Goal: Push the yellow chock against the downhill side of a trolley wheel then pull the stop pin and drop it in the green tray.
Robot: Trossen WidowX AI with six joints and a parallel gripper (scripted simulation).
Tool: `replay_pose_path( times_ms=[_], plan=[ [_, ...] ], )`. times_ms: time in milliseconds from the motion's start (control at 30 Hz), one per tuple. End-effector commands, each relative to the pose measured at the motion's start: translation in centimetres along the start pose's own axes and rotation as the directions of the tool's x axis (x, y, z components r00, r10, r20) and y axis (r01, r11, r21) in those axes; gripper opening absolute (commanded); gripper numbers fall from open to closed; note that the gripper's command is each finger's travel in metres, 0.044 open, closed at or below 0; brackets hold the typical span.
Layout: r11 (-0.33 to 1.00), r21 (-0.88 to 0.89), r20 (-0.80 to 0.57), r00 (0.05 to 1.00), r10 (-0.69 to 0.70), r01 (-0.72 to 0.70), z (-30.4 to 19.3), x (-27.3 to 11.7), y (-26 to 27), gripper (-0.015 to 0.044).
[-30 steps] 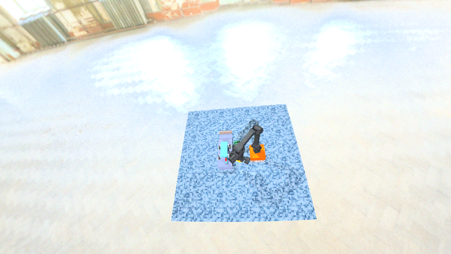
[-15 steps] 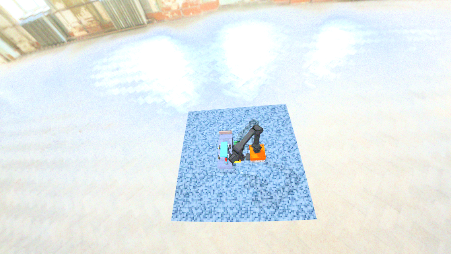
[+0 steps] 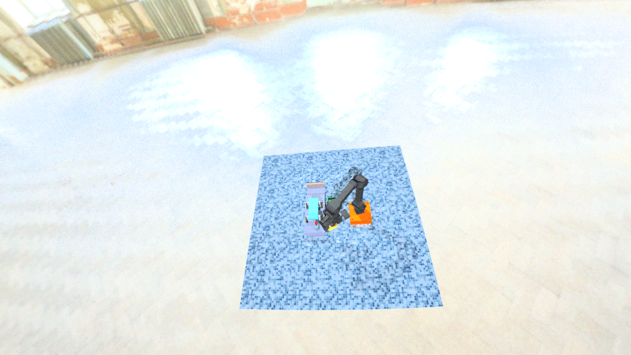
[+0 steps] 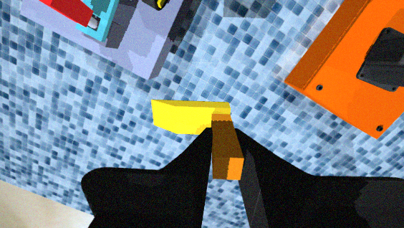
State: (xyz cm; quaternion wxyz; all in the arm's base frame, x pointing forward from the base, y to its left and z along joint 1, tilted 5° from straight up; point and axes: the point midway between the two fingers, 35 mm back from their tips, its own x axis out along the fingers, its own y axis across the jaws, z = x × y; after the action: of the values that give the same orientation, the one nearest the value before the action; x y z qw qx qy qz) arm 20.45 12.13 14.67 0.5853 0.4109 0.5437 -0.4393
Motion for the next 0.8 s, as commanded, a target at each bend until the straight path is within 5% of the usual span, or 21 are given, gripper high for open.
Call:
replay_pose_path(
  times_ms=[0, 367, 767],
  plan=[
    [0.995, -0.095, -0.003, 1.0, 0.001, -0.001, -0.03, -0.07, 0.02, 0.0],
    [0.892, -0.453, -0.002, 1.0, -0.001, -0.001, -0.03, -0.07, 0.02, 0.0],
    [0.635, -0.772, -0.002, 1.0, -0.002, 0.0, -0.03, -0.07, 0.03, 0.0]
  ],
)
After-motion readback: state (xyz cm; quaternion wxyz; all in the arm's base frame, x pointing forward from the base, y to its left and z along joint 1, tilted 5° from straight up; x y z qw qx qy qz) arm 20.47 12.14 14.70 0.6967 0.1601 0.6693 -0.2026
